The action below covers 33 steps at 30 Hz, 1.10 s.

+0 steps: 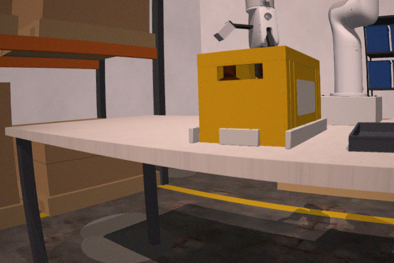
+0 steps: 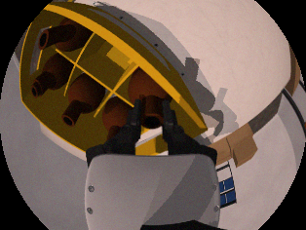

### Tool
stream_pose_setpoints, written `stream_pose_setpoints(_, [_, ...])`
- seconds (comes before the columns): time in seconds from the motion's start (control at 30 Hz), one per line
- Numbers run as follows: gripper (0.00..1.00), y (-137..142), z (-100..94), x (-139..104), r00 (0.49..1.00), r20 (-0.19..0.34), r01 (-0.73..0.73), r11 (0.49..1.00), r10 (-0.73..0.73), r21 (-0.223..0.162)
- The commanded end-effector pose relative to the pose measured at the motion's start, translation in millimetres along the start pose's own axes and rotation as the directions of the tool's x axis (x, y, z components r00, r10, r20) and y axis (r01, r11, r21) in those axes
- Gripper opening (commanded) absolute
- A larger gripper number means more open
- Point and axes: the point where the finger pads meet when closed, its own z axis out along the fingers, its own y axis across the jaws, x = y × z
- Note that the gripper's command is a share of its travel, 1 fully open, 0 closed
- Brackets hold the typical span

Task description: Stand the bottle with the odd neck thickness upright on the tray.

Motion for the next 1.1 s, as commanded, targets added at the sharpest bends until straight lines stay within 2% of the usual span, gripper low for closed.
stream_pose_setpoints(0.0, [0.00,-0.3,-1.2,1.3,1.000,-0.004,0.000,1.000,0.000,0.001])
stream_pose_setpoints(0.07, [0.00,-0.3,-1.2,1.3,1.000,-0.004,0.000,1.000,0.000,0.001])
stream_pose_setpoints(0.1, [0.65,-0.3,-1.2,1.3,1.000,-0.004,0.000,1.000,0.000,0.001])
stream_pose_setpoints(1.07, [0.65,-0.3,-1.2,1.3,1.000,-0.004,0.000,1.000,0.000,0.001])
